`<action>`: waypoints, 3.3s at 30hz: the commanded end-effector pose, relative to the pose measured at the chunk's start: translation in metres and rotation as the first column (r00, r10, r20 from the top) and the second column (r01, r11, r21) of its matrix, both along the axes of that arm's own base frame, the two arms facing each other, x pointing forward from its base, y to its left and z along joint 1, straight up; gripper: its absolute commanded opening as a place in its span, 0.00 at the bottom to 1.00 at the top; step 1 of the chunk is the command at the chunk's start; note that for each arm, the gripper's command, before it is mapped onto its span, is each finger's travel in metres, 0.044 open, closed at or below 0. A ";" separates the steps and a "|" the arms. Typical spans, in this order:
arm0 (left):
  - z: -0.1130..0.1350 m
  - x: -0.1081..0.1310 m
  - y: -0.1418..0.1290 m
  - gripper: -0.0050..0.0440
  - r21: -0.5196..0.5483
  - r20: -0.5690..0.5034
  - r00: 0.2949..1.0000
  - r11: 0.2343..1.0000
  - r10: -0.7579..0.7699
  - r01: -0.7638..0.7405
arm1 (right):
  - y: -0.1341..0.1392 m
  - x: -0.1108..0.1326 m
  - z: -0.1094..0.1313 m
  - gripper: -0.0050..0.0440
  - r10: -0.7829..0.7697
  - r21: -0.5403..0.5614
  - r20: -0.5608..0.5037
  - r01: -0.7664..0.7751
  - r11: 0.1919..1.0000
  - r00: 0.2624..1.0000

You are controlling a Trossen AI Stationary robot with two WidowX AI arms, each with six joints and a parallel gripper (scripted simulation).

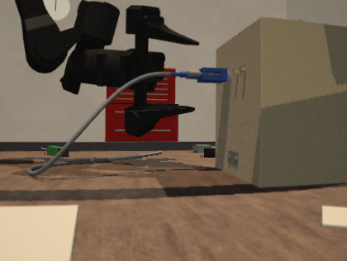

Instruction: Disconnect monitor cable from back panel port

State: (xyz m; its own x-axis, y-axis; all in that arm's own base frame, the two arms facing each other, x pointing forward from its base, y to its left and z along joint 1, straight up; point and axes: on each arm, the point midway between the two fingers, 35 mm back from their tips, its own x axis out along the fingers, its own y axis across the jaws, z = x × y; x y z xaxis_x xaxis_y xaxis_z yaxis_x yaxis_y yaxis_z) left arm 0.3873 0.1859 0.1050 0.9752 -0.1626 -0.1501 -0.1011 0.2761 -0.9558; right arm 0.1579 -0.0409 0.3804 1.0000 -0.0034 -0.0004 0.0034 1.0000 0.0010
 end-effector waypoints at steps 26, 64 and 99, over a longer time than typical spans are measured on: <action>0.017 -0.004 -0.006 0.41 0.288 -0.127 0.992 0.957 -0.010 0.047 | 0.001 0.000 0.003 1.00 0.003 -0.007 0.002 -0.003 1.000 1.000; 0.013 -0.005 -0.005 0.10 0.128 -0.058 0.998 0.991 -0.031 0.039 | 0.001 0.000 0.003 1.00 0.003 -0.007 0.002 -0.003 1.000 1.000; 0.006 -0.006 -0.003 0.10 -0.152 0.068 0.997 0.987 -0.034 0.044 | 0.001 0.000 0.003 1.00 0.003 -0.007 0.002 -0.003 1.000 1.000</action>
